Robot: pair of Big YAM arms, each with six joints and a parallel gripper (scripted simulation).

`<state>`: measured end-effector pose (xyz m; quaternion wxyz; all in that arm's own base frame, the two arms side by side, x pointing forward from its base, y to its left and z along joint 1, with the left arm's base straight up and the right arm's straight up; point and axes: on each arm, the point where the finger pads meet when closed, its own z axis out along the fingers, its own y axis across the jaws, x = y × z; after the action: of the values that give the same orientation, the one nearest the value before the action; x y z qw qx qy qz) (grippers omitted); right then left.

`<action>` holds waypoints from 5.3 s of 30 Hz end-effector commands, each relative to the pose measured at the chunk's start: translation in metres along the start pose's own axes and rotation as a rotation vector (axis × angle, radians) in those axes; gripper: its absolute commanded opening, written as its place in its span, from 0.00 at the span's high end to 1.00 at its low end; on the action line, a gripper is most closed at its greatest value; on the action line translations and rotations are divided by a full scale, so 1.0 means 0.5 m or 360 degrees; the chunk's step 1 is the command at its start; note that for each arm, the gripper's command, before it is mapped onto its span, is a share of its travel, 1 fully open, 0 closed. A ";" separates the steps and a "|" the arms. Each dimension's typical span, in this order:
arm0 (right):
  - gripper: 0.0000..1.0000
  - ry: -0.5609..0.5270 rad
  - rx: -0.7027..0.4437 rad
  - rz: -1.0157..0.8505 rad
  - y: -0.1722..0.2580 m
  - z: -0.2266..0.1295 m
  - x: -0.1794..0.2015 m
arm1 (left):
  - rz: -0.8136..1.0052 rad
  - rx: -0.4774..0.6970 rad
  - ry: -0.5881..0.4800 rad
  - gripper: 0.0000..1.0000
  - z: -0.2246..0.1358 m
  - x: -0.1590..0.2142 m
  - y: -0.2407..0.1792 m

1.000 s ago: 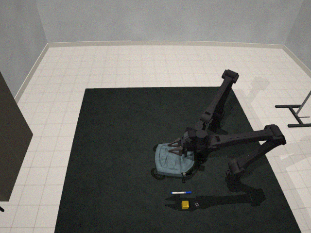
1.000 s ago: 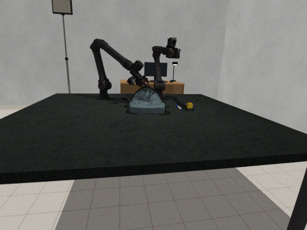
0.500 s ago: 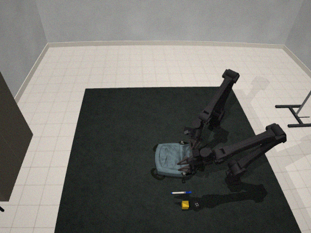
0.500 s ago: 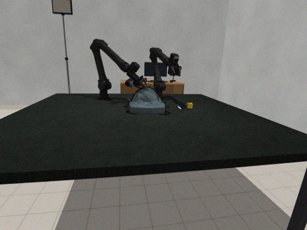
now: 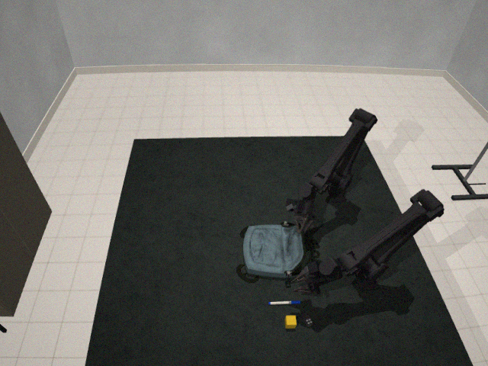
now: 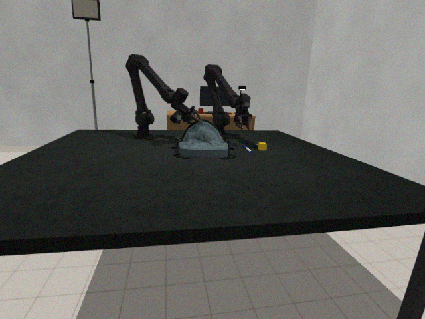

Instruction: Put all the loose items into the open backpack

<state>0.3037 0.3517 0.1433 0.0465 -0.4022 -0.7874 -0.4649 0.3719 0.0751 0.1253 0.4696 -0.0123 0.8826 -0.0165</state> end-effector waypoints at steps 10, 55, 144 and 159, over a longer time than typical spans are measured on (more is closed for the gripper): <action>0.68 0.0078 -0.0149 -0.0092 0.045 -0.032 -0.006 | 0.0128 -0.0024 -0.0005 0.60 0.037 0.032 0.066; 0.68 0.0490 -0.0272 -0.0084 -0.007 -0.051 -0.073 | 0.0099 -0.0001 0.0049 0.77 0.106 0.174 0.050; 0.68 0.0849 -0.0404 -0.0164 -0.020 -0.070 -0.118 | 0.0237 0.0244 0.0407 0.94 -0.361 0.168 -0.390; 0.68 0.0849 -0.0404 -0.0164 -0.021 -0.072 -0.118 | 0.0274 0.0306 0.0521 0.94 -0.438 0.236 -0.494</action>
<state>0.3148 0.2904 0.1131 0.1990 -0.2454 -0.7071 -0.6326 0.1216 -0.1608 0.1298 0.3047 0.1857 0.9336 -0.0334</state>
